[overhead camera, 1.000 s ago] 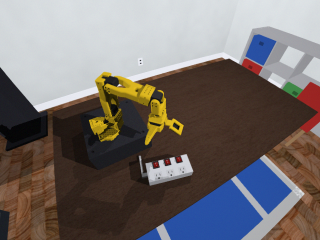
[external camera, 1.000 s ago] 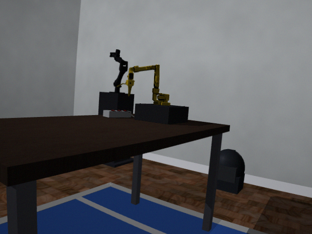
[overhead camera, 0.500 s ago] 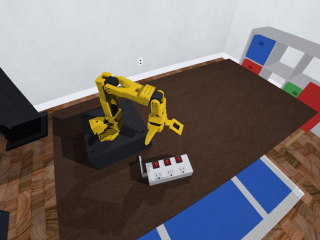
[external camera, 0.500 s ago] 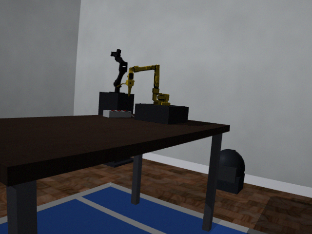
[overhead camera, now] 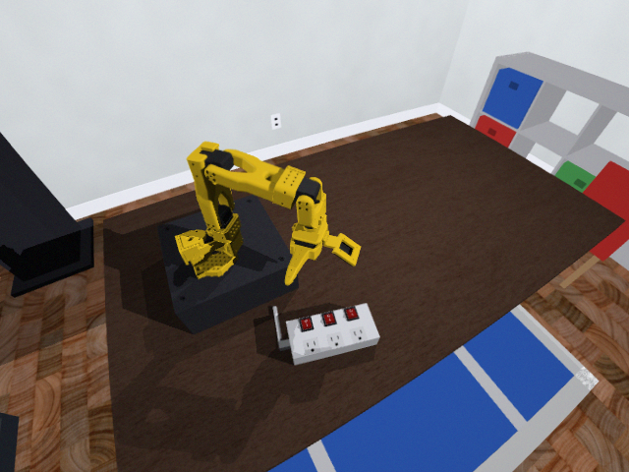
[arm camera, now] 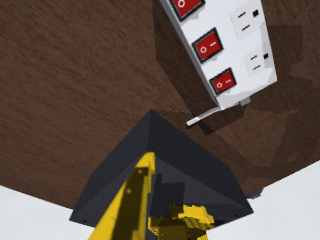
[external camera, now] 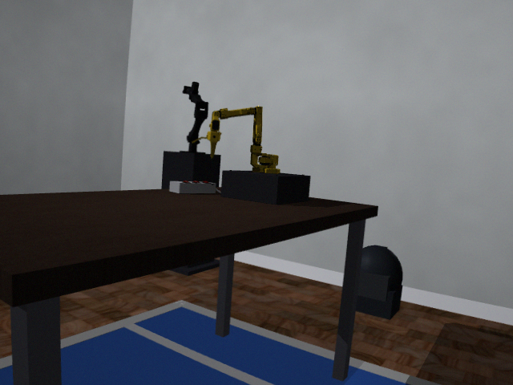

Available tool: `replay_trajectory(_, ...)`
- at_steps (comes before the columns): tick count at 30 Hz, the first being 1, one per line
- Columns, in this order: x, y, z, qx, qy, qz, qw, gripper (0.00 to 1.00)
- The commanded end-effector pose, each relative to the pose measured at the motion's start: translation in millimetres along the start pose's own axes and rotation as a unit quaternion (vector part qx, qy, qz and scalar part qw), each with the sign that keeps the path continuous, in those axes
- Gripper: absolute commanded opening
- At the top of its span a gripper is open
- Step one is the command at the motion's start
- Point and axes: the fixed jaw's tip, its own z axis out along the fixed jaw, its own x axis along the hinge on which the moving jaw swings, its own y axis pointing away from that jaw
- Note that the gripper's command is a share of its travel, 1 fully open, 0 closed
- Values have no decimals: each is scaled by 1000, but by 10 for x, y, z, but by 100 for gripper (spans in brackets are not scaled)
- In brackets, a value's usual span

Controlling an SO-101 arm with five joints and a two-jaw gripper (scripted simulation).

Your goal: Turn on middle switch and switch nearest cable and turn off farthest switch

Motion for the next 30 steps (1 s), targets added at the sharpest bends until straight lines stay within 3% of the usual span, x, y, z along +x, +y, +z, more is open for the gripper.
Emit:
replay_trajectory(1, -1, 1, -9, -1, -2, 0, 1000, 100)
replay_trajectory(16, -1, 1, -9, -1, -2, 0, 1000, 100)
replay_trajectory(17, -2, 1, -9, -1, -2, 0, 1000, 0)
replay_trajectory(24, -88, -106, -97, -1, -32, 54, 998, 0)
replay_trajectory(30, -260, -421, -353, -3, -109, 190, 976, 0)
